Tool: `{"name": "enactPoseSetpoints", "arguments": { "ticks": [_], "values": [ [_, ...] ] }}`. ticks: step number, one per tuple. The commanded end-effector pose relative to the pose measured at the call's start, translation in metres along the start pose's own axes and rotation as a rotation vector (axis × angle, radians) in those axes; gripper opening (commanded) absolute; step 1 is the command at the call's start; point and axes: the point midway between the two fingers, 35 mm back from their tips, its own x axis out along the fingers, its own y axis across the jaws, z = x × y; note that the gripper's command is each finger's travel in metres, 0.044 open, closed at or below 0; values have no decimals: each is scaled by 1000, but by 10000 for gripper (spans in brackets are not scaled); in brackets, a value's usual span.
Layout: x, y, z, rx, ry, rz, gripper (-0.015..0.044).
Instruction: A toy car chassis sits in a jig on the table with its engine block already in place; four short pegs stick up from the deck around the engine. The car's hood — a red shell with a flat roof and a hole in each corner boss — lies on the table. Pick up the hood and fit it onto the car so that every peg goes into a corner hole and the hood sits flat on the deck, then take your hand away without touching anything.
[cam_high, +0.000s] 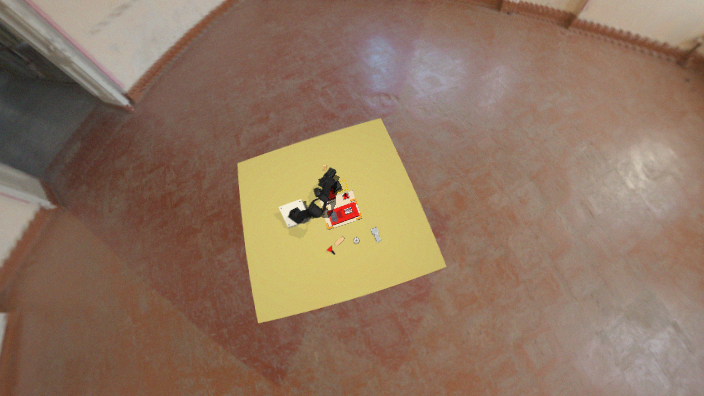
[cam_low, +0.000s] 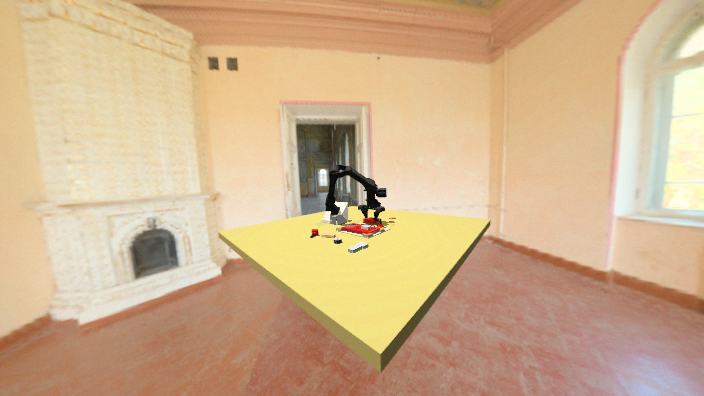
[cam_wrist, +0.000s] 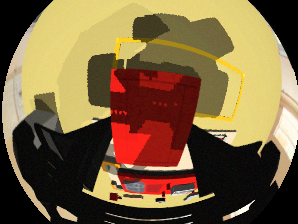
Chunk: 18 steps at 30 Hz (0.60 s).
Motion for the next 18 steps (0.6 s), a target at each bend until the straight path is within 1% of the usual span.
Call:
{"name": "enactPoseSetpoints", "arguments": {
  "ticks": [1,18],
  "values": [
    [-12,-2,0,10,-9,-8,0],
    [-70,-2,0,9,-12,-8,0]
  ]
}}
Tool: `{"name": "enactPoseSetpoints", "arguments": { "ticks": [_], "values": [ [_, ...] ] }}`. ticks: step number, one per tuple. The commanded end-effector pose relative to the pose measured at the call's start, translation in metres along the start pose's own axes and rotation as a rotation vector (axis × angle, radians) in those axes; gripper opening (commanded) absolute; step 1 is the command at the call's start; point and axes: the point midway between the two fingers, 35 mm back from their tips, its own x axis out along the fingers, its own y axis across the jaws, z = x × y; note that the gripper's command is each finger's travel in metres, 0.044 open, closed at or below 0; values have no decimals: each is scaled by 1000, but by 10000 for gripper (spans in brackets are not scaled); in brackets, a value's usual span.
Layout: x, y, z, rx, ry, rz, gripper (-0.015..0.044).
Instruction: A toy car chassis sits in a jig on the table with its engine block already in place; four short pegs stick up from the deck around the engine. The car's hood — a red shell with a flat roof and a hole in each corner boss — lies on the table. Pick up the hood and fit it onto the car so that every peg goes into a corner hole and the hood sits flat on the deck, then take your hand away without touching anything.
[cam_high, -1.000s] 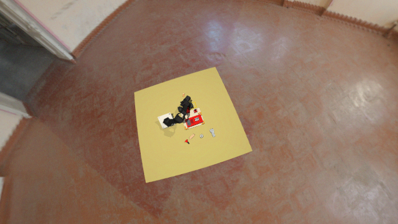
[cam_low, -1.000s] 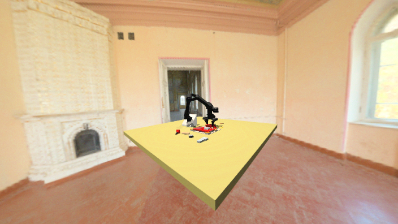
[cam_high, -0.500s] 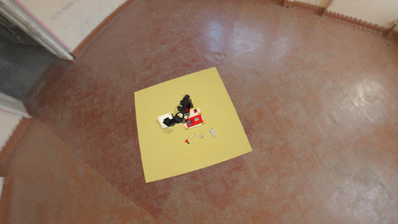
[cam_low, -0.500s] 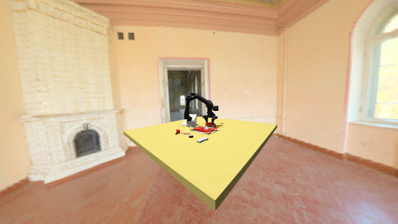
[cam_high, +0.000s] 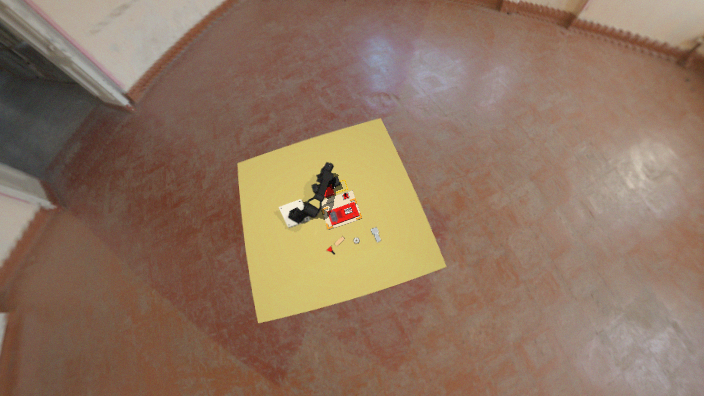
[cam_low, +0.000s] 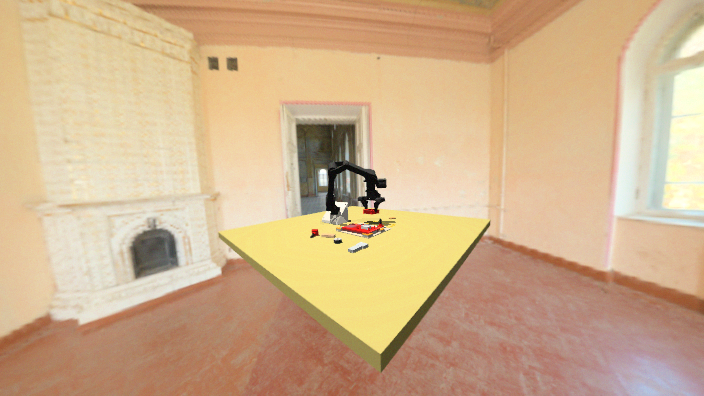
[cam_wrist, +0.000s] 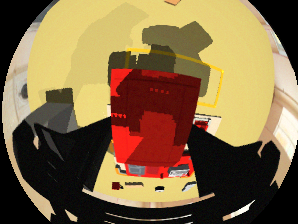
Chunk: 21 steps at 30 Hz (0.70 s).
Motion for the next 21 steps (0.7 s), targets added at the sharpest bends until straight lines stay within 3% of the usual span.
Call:
{"name": "enactPoseSetpoints", "arguments": {
  "ticks": [1,10,21],
  "values": [
    [-12,-1,-1,9,-9,-4,0],
    [-18,-3,-3,30,-5,-4,0],
    [-22,-38,-47,490,-38,-23,0]
  ]
}}
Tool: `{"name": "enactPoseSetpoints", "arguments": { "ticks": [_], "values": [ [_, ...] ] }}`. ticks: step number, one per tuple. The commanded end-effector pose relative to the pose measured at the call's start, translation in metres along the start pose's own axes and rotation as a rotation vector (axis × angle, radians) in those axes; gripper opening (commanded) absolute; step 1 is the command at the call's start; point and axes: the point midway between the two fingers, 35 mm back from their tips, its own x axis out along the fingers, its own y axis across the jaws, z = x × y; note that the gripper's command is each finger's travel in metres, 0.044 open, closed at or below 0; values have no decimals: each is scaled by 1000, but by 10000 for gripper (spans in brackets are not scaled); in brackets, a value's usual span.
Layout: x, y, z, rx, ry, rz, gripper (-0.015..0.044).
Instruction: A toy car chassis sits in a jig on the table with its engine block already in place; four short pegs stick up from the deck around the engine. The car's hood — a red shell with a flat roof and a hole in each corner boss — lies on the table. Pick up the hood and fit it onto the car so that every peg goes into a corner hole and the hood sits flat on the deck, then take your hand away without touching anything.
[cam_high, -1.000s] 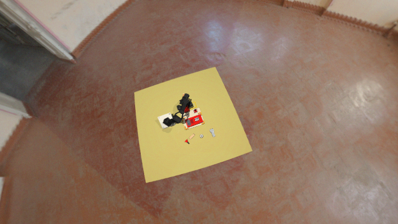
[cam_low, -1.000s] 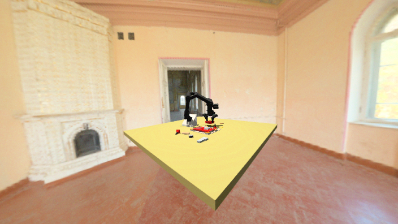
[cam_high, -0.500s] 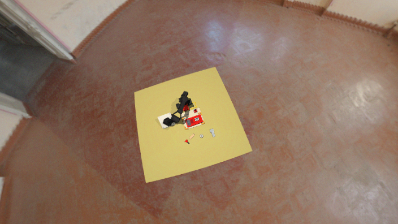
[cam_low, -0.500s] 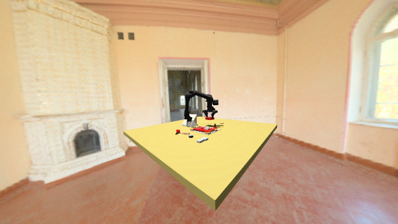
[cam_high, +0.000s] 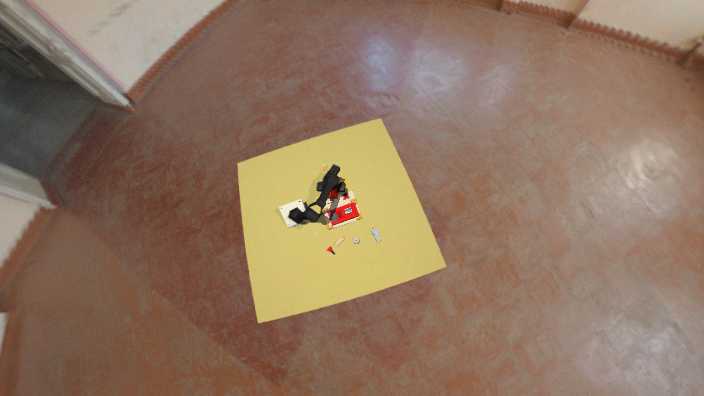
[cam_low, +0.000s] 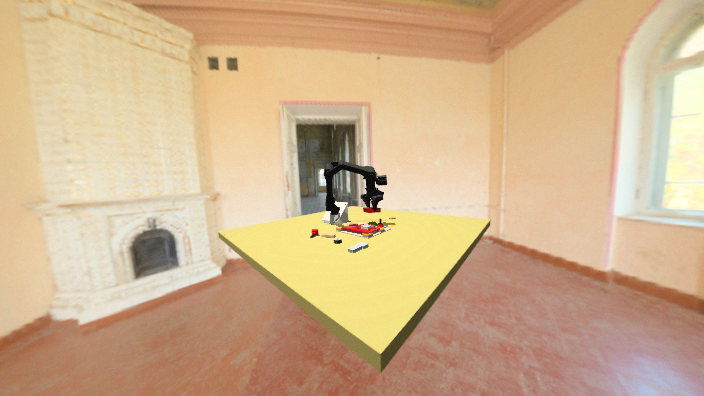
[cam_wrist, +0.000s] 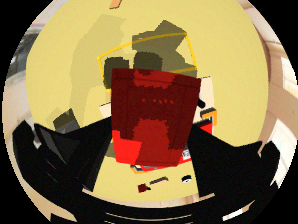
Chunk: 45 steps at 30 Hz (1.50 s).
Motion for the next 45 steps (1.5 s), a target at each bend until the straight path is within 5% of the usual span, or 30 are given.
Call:
{"name": "enactPoseSetpoints", "arguments": {
  "ticks": [1,24,45],
  "values": [
    [-4,-16,-11,140,-15,-12,0],
    [-6,-104,-106,1131,-44,-62,0],
    [43,-106,-111,1160,-44,-67,0]
  ]
}}
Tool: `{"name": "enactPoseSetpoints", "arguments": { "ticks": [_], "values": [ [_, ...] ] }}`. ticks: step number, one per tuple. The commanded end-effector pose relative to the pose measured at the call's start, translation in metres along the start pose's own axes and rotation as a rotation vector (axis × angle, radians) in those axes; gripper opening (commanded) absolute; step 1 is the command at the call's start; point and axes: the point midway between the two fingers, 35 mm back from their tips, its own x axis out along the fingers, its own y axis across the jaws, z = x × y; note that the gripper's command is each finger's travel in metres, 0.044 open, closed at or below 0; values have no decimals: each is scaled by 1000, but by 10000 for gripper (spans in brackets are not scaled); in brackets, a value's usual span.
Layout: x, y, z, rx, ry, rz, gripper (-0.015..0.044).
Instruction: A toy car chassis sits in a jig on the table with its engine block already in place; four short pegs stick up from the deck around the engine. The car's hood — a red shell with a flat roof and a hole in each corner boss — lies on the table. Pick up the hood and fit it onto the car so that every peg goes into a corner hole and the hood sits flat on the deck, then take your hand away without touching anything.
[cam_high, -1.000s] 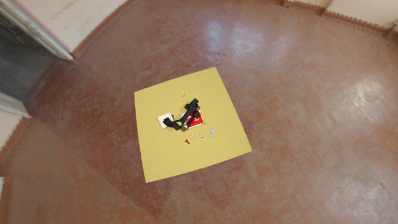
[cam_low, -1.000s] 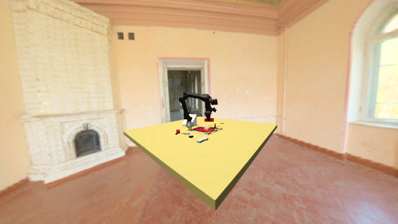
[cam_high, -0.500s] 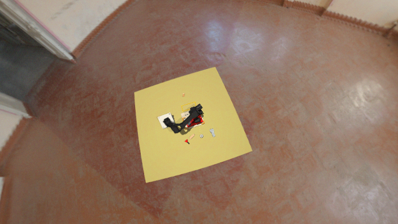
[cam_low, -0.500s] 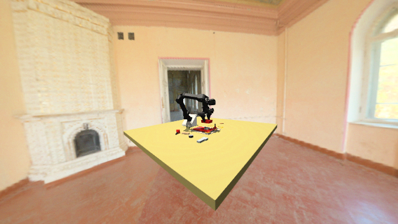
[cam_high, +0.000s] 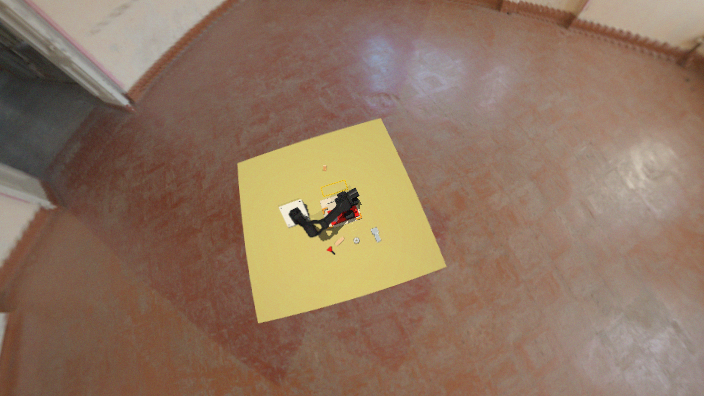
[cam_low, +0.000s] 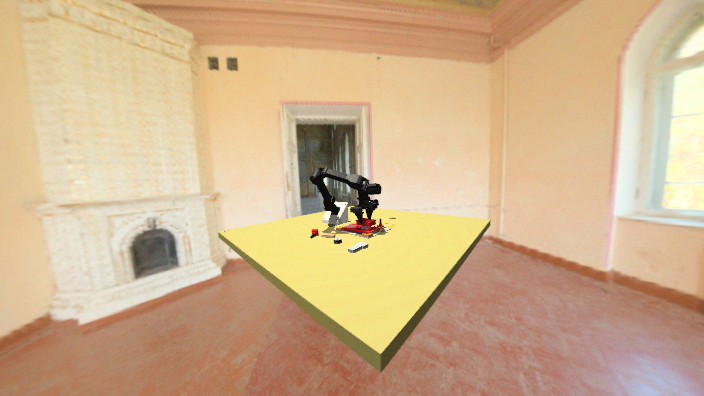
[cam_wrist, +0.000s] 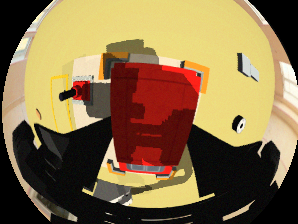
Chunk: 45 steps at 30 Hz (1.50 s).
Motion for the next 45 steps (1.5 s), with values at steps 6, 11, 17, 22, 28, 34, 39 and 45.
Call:
{"name": "enactPoseSetpoints", "arguments": {
  "ticks": [6,11,17,22,28,34,39,45],
  "values": [
    [3,0,0,0,-10,-2,0],
    [3,0,0,0,-10,-2,0],
    [3,0,0,0,-10,-2,0],
    [3,0,0,0,-10,-2,0],
    [3,0,0,0,-10,-2,0],
    [4,0,0,0,-10,-2,0],
    [6,0,-1,0,-10,-2,0],
    [8,0,-1,0,-10,-2,0]
  ]
}}
